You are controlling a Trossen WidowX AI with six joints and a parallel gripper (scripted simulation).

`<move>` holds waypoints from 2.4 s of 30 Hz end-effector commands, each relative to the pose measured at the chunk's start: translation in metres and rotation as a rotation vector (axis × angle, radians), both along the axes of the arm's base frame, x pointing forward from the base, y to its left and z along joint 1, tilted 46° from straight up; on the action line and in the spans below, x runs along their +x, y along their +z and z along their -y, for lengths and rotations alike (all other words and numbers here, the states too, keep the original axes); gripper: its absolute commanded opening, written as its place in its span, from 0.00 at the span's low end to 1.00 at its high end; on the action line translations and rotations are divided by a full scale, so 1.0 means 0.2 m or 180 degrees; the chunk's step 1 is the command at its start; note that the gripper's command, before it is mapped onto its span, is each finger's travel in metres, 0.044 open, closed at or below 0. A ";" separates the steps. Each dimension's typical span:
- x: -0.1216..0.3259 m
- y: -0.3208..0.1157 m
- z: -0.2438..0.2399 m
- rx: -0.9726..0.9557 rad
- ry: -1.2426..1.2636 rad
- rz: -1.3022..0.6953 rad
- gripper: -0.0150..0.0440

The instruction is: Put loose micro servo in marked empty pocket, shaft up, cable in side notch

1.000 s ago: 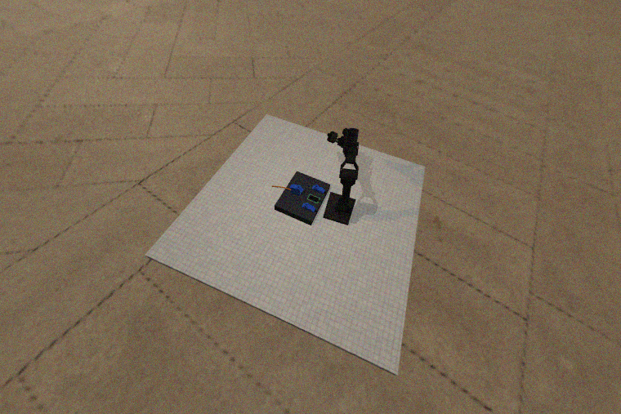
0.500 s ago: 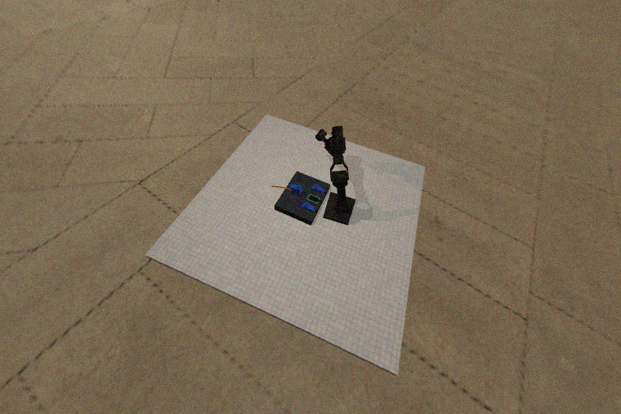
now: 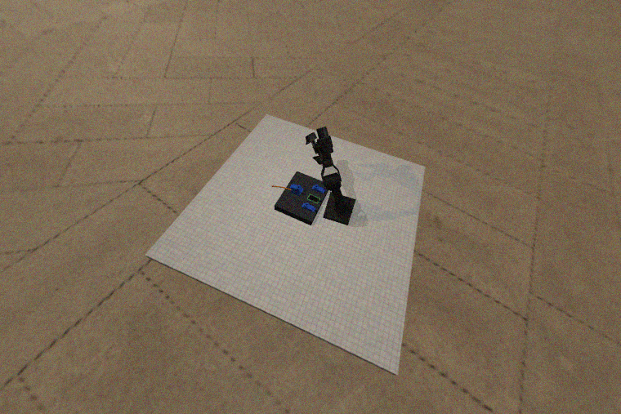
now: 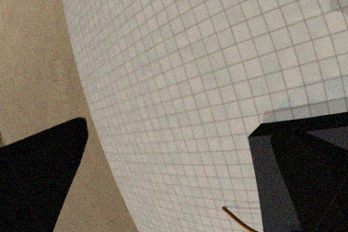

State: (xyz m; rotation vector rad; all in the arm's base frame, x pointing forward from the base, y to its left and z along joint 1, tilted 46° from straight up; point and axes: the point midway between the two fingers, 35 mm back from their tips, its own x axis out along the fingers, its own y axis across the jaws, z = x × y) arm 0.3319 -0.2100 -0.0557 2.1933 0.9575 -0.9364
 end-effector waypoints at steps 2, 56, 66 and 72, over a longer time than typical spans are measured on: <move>0.04 0.06 -0.13 0.0375 -0.0185 -0.0377 1.00; -0.03 0.45 -1.07 0.1546 -0.1670 -0.3530 1.00; -0.04 0.40 -1.11 0.1547 -0.1669 -0.3530 1.00; -0.04 0.38 -1.13 0.1548 -0.1668 -0.3531 0.96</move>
